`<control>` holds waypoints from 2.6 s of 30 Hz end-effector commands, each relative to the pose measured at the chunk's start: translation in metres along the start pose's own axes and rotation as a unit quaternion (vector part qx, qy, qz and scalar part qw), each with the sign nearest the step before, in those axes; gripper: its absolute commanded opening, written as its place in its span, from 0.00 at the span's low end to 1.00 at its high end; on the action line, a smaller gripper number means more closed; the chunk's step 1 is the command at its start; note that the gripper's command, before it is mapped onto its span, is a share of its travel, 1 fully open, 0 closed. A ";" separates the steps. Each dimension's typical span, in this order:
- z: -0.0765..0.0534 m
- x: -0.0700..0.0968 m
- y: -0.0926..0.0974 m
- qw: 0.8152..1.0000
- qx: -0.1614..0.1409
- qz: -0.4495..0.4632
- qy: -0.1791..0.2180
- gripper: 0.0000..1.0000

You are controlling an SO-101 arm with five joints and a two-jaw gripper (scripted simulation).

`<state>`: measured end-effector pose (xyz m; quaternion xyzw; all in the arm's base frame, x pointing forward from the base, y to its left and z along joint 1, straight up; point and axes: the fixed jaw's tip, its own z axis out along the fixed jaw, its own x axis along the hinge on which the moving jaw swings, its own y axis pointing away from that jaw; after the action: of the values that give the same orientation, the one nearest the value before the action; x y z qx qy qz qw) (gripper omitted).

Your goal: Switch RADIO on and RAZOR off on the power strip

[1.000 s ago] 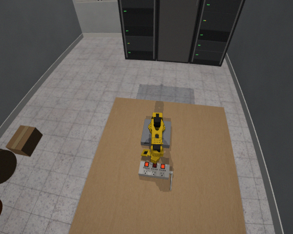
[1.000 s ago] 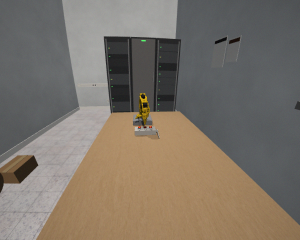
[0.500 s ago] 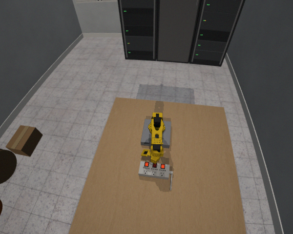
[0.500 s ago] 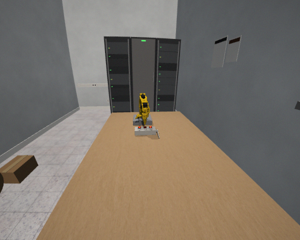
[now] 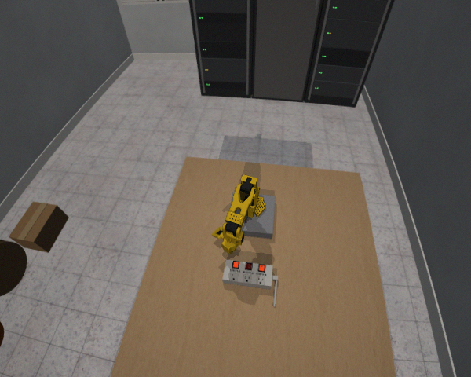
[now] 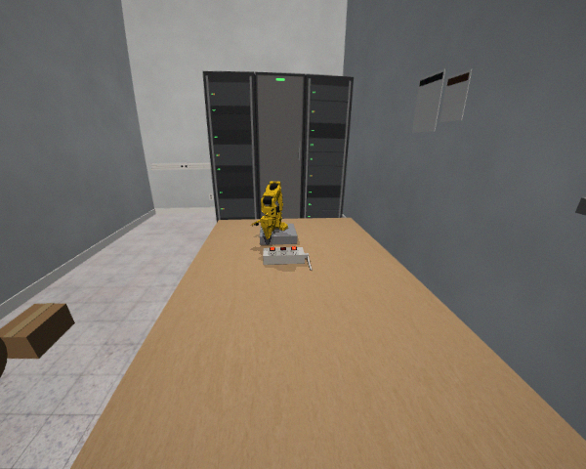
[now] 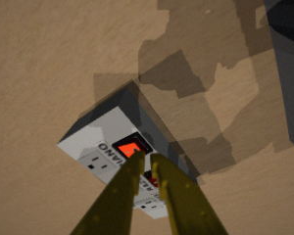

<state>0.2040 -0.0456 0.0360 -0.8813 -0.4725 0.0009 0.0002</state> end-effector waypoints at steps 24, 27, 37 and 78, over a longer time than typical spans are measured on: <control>-0.024 -0.082 -0.008 0.981 -0.001 0.194 0.001 0.00; -0.024 -0.082 -0.008 0.981 -0.001 0.194 0.001 0.00; -0.024 -0.082 -0.008 0.981 -0.001 0.194 0.001 0.00; -0.024 -0.082 -0.008 0.981 -0.001 0.194 0.001 0.00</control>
<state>0.1548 -0.1099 0.0595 -0.9566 -0.2915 -0.0009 -0.0020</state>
